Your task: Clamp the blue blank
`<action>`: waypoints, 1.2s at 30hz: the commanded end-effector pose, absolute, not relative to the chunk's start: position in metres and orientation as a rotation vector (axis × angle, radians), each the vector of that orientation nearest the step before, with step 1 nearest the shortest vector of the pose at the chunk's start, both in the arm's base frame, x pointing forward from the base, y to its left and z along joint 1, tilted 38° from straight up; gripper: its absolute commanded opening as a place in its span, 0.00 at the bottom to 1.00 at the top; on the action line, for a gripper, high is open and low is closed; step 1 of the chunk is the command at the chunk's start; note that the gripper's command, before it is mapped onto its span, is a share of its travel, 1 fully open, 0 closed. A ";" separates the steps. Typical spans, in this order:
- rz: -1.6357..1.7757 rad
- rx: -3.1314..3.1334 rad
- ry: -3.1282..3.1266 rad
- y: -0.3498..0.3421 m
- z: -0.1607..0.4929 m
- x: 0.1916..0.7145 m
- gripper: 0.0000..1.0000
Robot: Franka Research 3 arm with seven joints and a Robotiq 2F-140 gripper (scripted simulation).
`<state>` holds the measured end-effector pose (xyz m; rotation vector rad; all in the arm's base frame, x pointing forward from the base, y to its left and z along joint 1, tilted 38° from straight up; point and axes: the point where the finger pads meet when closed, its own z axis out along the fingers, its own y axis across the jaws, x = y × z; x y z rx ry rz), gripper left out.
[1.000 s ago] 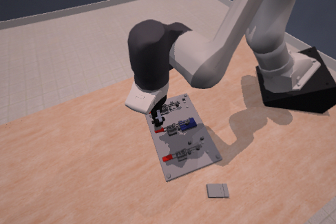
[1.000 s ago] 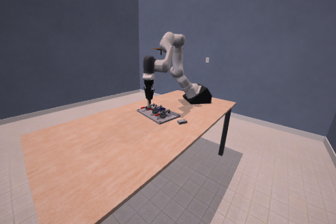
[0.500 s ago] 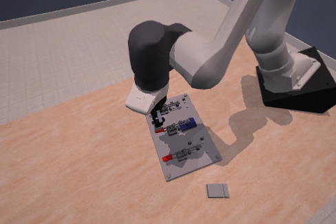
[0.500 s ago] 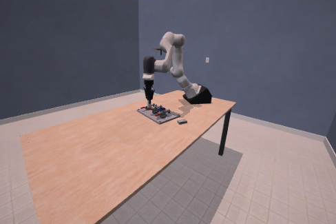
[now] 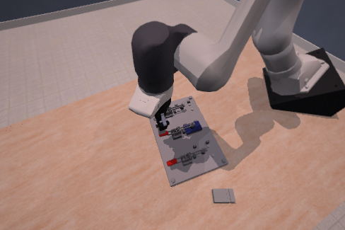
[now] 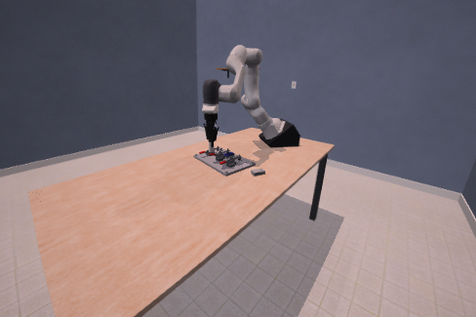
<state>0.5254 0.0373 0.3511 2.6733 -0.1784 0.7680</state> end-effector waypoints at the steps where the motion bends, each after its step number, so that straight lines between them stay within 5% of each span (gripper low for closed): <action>1: 0.768 2.671 -0.176 0.037 0.350 0.526 0.00; 36: 0.768 2.671 -0.176 0.035 0.347 0.528 0.00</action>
